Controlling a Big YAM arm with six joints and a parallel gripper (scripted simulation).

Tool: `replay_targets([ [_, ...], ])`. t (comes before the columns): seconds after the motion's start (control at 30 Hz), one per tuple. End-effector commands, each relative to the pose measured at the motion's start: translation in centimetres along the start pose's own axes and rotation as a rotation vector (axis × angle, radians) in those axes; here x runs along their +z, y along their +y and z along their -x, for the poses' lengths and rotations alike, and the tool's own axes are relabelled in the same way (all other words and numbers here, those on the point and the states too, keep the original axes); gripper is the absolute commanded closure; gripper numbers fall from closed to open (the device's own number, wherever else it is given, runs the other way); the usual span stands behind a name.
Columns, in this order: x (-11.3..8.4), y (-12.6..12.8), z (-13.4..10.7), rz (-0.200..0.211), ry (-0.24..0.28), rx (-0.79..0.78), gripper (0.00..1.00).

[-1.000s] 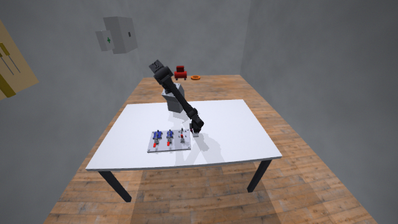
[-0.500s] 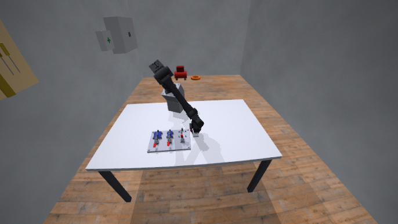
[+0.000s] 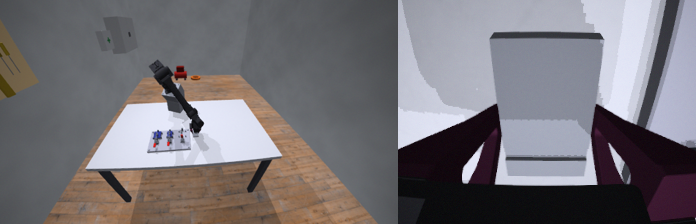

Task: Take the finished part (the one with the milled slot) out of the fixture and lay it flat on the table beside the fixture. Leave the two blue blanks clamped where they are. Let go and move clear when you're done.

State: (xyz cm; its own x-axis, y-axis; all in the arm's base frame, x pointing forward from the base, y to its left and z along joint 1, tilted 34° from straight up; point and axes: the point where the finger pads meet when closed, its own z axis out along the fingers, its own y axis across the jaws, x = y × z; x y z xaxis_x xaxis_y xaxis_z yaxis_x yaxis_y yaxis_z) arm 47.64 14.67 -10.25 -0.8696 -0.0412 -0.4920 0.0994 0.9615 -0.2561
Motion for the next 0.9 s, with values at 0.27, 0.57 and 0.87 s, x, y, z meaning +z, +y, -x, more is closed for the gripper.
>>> replay_targets([
  [0.27,-1.06,0.31,1.53,0.011,-0.026,0.006,1.00],
  [0.57,-1.09,0.36,1.62,0.011,-0.026,0.006,1.00],
  [0.87,-1.16,0.49,1.81,0.012,-0.028,0.006,1.00],
])
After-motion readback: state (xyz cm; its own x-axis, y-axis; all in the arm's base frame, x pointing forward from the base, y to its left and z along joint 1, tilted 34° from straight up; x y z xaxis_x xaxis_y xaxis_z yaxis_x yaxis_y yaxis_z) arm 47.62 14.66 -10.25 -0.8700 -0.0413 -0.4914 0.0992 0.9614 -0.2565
